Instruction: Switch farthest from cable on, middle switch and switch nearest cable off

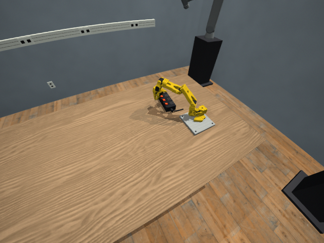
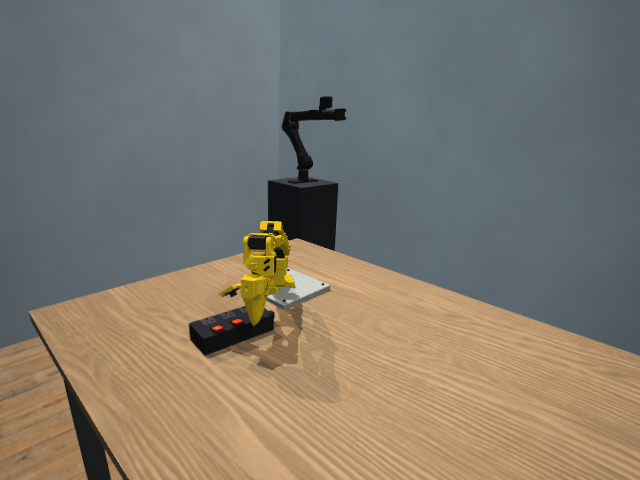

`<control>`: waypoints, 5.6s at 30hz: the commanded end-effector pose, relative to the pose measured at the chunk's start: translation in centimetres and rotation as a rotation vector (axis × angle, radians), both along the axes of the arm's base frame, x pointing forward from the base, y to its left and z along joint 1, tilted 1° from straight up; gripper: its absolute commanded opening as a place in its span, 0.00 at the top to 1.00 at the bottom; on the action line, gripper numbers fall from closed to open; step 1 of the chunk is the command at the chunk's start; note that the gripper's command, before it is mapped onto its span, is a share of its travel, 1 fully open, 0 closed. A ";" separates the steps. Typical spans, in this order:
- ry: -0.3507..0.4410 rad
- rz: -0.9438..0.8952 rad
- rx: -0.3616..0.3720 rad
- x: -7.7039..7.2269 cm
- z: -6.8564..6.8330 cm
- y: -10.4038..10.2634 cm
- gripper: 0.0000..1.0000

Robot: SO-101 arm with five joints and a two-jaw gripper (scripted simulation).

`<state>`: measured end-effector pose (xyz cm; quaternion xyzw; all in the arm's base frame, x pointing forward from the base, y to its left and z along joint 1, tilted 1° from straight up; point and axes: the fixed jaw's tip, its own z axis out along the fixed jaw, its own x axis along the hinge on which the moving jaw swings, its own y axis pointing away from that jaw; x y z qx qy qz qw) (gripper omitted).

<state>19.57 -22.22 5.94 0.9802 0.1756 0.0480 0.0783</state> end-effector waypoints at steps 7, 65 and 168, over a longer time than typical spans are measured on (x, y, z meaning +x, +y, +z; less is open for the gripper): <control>0.002 0.022 0.001 0.4 -0.2 0.2 1.00; 0.100 -0.157 0.132 -5.8 -0.7 0.0 1.00; 0.110 -0.173 0.148 -6.4 -2.6 0.2 1.00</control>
